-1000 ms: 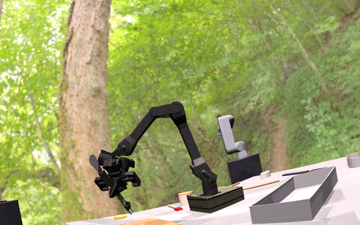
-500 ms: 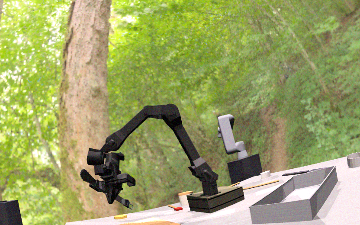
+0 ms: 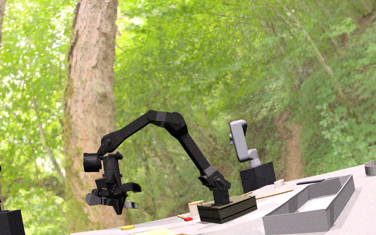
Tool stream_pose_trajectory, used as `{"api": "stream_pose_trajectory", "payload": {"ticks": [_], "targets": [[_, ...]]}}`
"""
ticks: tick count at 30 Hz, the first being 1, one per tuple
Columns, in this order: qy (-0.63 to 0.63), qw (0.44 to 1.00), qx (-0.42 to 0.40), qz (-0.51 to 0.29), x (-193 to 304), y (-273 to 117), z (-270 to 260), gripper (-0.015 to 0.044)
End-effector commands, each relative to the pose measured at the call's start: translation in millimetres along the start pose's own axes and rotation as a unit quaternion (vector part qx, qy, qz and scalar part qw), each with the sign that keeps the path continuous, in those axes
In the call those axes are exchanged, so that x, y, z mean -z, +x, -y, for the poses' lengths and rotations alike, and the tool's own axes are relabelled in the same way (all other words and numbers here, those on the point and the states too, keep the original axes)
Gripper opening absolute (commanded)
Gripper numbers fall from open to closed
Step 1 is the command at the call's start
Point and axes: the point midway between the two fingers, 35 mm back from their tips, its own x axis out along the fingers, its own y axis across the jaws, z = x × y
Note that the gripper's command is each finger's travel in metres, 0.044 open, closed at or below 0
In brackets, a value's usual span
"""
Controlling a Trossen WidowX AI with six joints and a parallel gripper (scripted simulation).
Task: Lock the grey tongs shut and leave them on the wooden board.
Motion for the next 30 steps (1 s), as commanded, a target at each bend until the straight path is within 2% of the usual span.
{"api": "stream_pose_trajectory", "payload": {"ticks": [1, 6, 18, 30], "targets": [[-0.007, 0.999, 0.011, -0.050, -1.5, -4.8, -0.9, -0.0150], [-0.015, 0.996, 0.018, -0.088, -1.9, -8.2, -2.7, -0.0150], [-0.014, 0.996, 0.018, -0.088, -1.8, -6.5, -2.5, -0.0150], [-0.014, 0.996, 0.017, -0.088, 0.2, 12.2, -0.4, -0.0150]]}}
